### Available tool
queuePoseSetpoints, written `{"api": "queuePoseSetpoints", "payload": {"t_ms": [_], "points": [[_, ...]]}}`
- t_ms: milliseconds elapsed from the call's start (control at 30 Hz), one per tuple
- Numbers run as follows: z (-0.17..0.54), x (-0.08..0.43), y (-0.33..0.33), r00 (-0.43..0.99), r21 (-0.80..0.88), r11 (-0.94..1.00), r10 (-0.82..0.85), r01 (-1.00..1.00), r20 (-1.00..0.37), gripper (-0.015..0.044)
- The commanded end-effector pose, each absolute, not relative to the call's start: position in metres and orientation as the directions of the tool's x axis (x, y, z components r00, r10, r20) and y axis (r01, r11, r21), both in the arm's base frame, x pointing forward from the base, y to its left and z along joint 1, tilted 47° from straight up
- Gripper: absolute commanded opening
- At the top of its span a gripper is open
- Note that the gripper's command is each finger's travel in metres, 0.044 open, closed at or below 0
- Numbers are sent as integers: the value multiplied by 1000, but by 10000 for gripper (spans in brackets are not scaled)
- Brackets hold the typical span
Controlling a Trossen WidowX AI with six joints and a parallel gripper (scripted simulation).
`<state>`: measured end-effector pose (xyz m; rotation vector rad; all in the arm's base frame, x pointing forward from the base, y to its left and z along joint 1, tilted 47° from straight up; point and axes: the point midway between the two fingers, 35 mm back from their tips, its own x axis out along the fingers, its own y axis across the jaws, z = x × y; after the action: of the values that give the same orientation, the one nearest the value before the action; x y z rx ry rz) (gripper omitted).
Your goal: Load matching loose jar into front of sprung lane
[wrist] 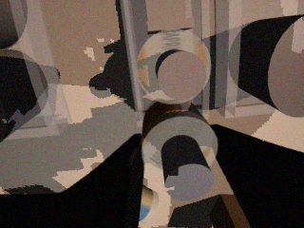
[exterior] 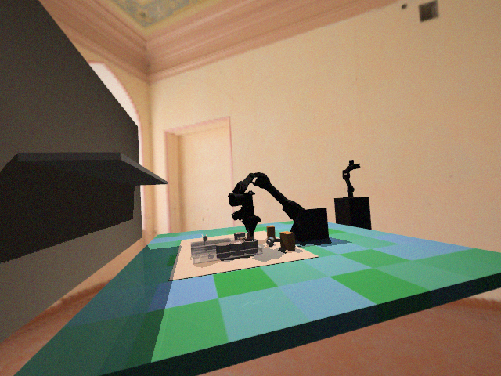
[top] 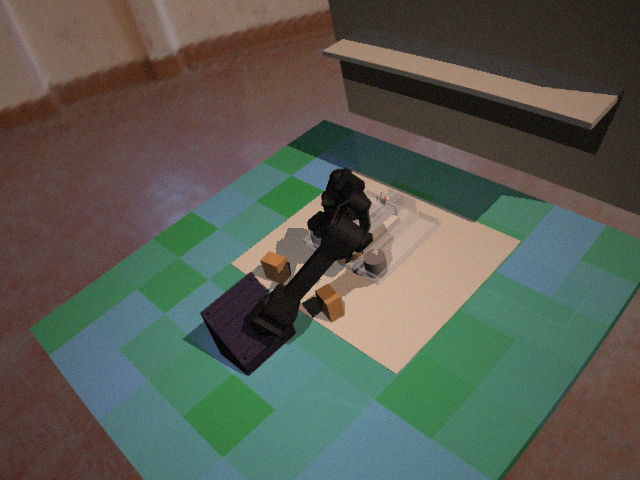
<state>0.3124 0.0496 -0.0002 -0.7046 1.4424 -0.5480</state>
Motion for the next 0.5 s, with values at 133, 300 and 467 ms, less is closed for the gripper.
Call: {"api": "queuePoseSetpoints", "payload": {"t_ms": [133, 300, 467], "points": [[4, 325, 52, 94, -723, 688, -717, -60, -690, 0], [4, 326, 52, 94, -723, 688, -717, -59, -690, 0], [5, 328, 52, 94, -723, 688, -717, -59, -690, 0]]}}
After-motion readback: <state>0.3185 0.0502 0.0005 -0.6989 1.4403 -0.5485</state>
